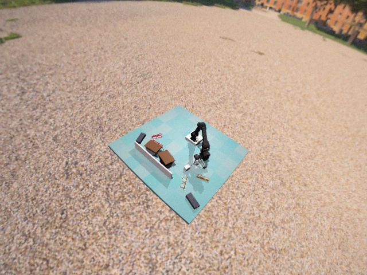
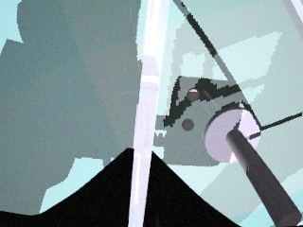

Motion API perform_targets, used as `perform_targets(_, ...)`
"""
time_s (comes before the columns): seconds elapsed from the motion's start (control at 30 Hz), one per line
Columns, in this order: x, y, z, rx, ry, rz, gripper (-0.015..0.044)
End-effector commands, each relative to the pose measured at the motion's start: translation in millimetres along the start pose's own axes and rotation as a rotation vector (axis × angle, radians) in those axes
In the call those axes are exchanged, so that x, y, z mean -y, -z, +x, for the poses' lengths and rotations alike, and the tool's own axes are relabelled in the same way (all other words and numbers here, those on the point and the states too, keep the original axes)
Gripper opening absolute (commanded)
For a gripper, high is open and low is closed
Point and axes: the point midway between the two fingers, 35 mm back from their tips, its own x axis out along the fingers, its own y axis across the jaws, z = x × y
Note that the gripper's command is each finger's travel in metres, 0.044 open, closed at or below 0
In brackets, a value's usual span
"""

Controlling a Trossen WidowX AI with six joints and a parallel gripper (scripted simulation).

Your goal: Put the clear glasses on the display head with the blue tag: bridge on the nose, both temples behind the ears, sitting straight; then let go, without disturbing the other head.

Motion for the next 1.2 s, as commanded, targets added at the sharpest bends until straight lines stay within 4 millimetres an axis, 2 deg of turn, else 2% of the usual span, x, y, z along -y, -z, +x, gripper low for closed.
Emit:
perform_targets(0.0, -1.6, -4.3, -2.0, 0.006, 0.003, 0.002, 0.0000)
perform_targets(1.17, -7.7, -21.8, -2.5, 0.007, 0.003, 0.003, 0.0000)
